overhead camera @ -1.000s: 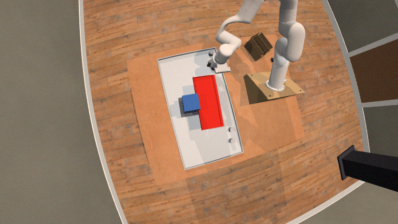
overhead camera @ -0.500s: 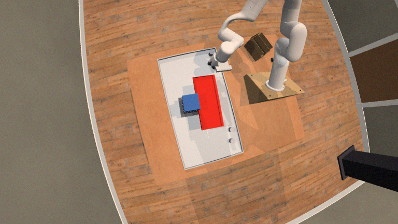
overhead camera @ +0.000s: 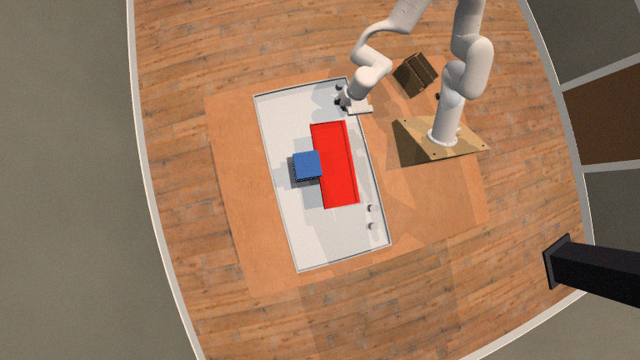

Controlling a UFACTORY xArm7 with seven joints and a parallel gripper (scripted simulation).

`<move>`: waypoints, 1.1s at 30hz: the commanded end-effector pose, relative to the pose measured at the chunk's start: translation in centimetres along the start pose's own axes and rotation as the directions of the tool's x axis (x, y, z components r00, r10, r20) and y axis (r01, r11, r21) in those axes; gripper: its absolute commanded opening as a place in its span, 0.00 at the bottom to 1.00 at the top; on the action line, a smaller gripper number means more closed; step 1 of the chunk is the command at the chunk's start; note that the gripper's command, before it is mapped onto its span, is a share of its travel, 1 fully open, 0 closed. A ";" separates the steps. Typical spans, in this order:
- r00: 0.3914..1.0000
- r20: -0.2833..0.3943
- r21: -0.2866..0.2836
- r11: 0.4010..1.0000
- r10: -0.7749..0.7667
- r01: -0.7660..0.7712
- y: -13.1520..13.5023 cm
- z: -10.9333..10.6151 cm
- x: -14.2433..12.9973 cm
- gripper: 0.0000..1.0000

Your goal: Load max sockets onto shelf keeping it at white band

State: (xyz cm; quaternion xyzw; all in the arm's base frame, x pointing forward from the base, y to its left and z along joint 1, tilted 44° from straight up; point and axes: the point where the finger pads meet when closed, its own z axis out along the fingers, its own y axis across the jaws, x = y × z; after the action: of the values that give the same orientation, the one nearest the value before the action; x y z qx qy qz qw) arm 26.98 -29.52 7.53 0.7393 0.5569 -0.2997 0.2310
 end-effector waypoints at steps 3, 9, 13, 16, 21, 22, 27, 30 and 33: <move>1.000 0.000 -0.004 1.000 0.000 0.000 0.0 -0.4 0.0 0.00; 1.000 0.000 -0.004 1.000 0.000 0.000 -0.3 -1.3 0.0 0.00; 1.000 0.000 -0.004 1.000 0.000 0.000 -0.6 -2.2 0.0 0.00; 1.000 0.000 -0.004 1.000 0.000 0.000 -1.0 -3.1 0.0 0.00; 1.000 0.000 -0.004 1.000 0.000 0.000 -1.3 -4.1 0.0 0.00; 1.000 0.000 -0.004 1.000 0.000 0.000 -1.5 -4.5 0.0 0.00; 1.000 0.000 -0.004 1.000 0.000 0.000 -2.2 -6.5 0.0 0.00; 1.000 0.000 -0.004 1.000 0.000 0.000 -2.7 -7.8 0.0 0.00; 1.000 0.000 -0.004 1.000 0.000 0.000 -3.2 -9.1 0.0 0.00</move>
State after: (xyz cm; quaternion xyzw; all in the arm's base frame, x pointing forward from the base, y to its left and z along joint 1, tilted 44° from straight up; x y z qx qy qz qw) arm 25.80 -23.94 12.52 0.7391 0.5574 -0.2994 0.2312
